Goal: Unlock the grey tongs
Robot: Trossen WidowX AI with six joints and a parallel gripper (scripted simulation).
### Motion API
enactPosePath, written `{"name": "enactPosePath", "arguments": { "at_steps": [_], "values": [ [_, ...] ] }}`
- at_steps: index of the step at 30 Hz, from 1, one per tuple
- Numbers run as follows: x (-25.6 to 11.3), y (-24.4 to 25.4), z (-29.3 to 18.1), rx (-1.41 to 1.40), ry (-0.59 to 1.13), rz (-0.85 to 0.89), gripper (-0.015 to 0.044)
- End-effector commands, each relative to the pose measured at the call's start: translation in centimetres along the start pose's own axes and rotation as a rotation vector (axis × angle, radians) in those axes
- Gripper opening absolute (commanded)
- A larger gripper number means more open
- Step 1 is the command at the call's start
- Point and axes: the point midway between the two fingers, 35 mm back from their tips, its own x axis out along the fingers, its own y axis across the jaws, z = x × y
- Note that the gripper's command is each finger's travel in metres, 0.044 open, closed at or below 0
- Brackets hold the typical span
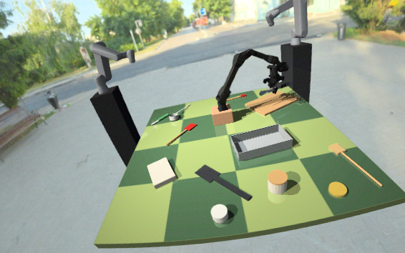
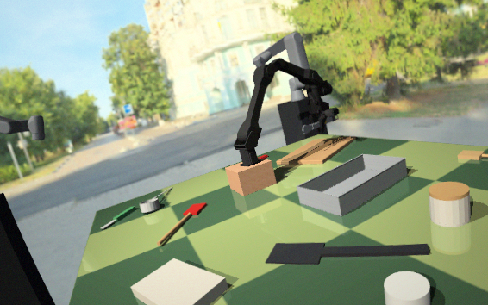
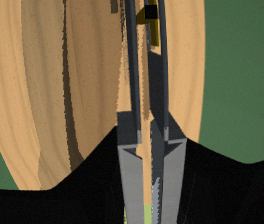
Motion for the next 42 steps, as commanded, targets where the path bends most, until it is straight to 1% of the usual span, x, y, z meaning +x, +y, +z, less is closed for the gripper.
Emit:
{"name": "enactPosePath", "arguments": {
  "at_steps": [1,27,33,42],
  "values": [
    [0.7,-0.1,0.0,-0.003,-0.001,-0.005,-0.0150],
    [4.9,0.0,-0.2,-0.003,-0.001,-0.005,-0.0150],
    [5.1,0.0,-0.3,-0.003,-0.001,-0.005,-0.0150],
    [5.0,0.0,-0.3,-0.003,0.002,0.001,0.0086]
  ]
}}
